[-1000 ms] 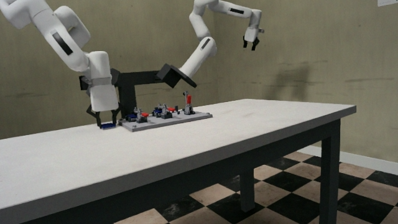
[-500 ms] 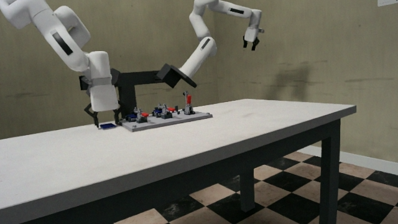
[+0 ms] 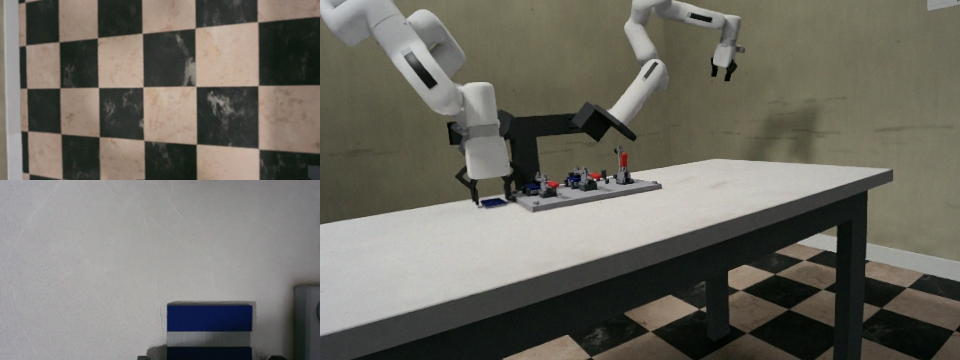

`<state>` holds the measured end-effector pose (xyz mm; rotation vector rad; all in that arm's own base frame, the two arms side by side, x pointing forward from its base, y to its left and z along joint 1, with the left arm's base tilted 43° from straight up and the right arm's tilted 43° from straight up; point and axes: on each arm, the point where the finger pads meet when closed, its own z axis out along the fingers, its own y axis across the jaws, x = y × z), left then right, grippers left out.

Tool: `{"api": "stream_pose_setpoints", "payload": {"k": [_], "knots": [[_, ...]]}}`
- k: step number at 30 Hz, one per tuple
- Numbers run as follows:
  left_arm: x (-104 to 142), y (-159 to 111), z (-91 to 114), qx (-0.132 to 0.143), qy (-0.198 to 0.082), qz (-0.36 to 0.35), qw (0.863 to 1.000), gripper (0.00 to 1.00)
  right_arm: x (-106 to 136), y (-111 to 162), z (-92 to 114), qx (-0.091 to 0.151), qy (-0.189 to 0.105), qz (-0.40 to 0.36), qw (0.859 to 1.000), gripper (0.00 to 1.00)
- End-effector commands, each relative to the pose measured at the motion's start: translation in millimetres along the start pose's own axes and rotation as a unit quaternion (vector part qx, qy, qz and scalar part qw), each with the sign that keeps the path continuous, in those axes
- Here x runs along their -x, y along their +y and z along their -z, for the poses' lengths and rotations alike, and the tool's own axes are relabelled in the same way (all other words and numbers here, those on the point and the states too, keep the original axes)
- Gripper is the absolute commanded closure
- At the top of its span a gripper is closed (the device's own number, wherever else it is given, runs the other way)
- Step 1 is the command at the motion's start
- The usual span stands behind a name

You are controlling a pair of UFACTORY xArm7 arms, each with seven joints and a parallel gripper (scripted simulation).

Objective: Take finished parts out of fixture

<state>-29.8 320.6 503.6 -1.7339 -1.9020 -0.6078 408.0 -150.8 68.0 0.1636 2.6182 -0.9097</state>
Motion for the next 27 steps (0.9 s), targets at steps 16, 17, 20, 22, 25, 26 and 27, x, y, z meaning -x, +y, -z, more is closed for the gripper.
{"api": "stream_pose_setpoints", "payload": {"k": [16, 17, 20, 22, 25, 26, 27], "knots": [[-0.9, -0.4, 1.6, 0.001, 0.002, 0.001, 1.0, 0.0, 1.3, 0.9, 5.1, 0.001, -0.002, 0.0, 1.0, 0.18], [-0.9, -0.4, 1.6, 0.001, 0.002, 0.001, 1.0, 0.0, 1.3, 0.8, 6.6, 0.001, -0.002, 0.0, 1.0, 0.18], [-0.9, -0.4, 1.6, 0.001, 0.002, 0.001, 1.0, 0.0, 1.3, 0.8, 12.8, 0.001, -0.002, 0.0, 1.0, 0.18], [-0.9, -0.4, 1.6, 0.001, 0.002, 0.001, 1.0, 0.0, 1.3, 0.8, 18.3, 0.001, -0.002, 0.0, 1.0, 0.18], [-0.9, -0.4, 1.6, 0.001, 0.002, 0.001, 1.0, 0.0, 1.3, 0.8, 28.4, 0.001, -0.002, 0.0, 1.0, 0.18], [-0.9, -0.4, 1.6, 0.001, 0.002, 0.001, 1.0, 0.0, 1.3, 0.8, 32.1, 0.001, -0.002, 0.0, 1.0, 0.18], [-0.9, -0.4, 1.6, 0.001, 0.002, 0.001, 1.0, 0.0, 1.3, 0.8, 32.1, 0.001, -0.002, 0.0, 1.0, 0.18]]}}
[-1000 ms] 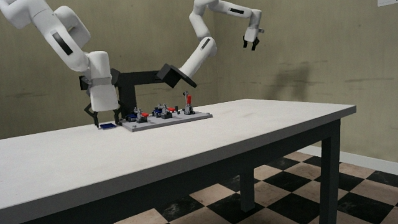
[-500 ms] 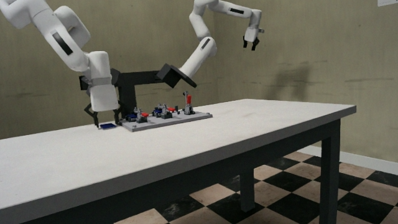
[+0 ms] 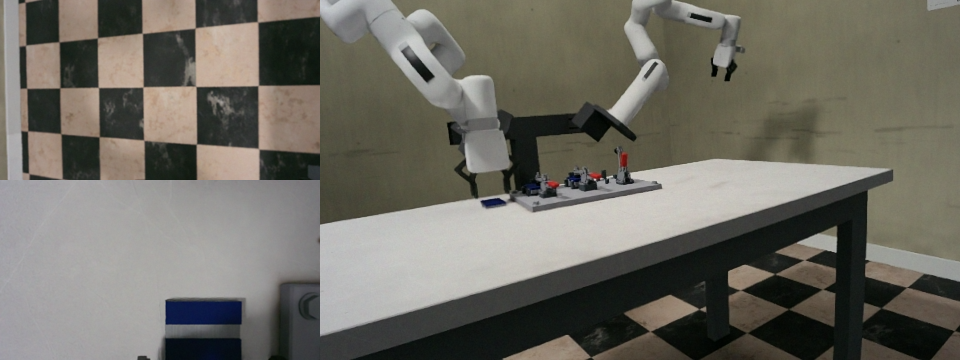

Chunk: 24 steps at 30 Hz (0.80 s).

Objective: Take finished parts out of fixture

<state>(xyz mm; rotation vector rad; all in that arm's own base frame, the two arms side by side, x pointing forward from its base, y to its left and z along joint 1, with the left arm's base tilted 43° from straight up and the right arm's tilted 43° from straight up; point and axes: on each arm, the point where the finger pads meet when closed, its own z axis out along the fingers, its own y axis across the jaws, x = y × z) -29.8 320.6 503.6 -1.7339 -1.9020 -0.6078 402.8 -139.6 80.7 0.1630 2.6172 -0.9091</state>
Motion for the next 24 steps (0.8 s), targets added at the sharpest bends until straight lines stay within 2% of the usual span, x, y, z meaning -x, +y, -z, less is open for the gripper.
{"api": "stream_pose_setpoints", "payload": {"k": [1, 15, 24], "knots": [[-0.9, -0.4, 1.6, 0.001, 0.002, 0.001, 1.0, 0.0, 1.2, 0.5, 14.4, 0.001, -0.001, 0.0, 1.0, 0.18], [-0.9, -0.4, 1.6, 0.001, 0.002, 0.001, 1.0, 0.0, 1.4, 0.3, 68.1, 0.001, -0.001, 0.0, 1.0, 0.18], [-0.9, -0.4, 1.6, 0.001, 0.002, 0.001, 1.0, 0.0, 1.4, 0.3, 81.4, 0.001, -0.001, 0.0, 1.0, 0.18]]}}
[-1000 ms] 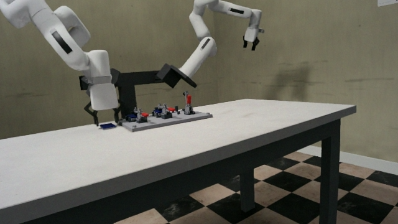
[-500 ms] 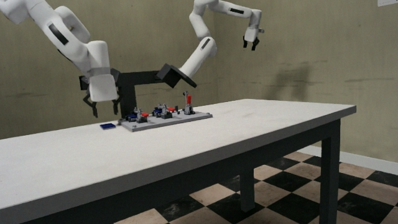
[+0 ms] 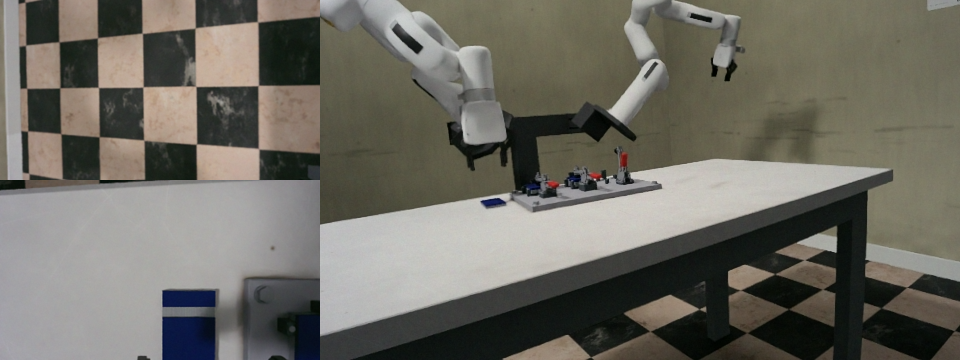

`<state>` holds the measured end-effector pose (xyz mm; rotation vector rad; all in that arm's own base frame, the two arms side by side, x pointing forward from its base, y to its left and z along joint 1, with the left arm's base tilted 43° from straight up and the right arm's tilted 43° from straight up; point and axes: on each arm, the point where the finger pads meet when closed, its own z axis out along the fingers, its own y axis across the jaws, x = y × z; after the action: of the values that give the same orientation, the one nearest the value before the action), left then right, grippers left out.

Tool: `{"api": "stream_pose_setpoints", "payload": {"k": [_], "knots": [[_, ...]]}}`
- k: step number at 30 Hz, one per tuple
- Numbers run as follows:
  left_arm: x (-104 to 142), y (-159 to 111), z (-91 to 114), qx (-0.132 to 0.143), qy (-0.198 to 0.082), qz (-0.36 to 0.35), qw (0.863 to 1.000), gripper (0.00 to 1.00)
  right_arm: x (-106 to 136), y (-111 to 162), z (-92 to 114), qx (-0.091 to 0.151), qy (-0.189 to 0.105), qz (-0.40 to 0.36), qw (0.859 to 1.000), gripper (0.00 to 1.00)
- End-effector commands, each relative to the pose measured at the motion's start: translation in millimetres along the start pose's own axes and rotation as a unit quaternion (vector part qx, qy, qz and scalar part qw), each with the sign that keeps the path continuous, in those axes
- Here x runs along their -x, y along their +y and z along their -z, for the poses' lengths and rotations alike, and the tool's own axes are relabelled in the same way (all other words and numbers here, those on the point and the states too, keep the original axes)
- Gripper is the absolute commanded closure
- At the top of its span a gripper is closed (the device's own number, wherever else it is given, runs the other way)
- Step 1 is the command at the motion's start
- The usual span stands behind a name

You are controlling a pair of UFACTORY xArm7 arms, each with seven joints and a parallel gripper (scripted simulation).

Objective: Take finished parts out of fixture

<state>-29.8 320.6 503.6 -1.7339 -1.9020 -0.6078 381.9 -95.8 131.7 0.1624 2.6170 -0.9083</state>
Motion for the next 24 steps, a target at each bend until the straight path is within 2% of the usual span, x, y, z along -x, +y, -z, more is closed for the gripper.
{"api": "stream_pose_setpoints", "payload": {"k": [1, 17, 18, 24], "knots": [[-0.9, -0.4, 1.6, 0.001, 0.002, 0.001, 1.0, 0.0, 1.2, -0.1, 11.9, 0.0, -0.001, 0.0, 1.0, 0.18], [-0.9, -0.4, 1.6, 0.001, 0.002, 0.001, 1.0, 0.0, 1.2, -0.1, 13.0, 0.0, -0.001, 0.0, 1.0, 0.18], [-0.9, -0.4, 1.6, 0.001, 0.002, 0.001, 1.0, 0.0, 1.2, -0.1, 13.1, 0.0, -0.001, 0.0, 1.0, 0.52], [-0.9, -0.4, 1.6, 0.001, 0.002, 0.001, 1.0, 0.0, 1.2, -0.1, 20.5, 0.0, -0.001, 0.0, 1.0, 0.52]]}}
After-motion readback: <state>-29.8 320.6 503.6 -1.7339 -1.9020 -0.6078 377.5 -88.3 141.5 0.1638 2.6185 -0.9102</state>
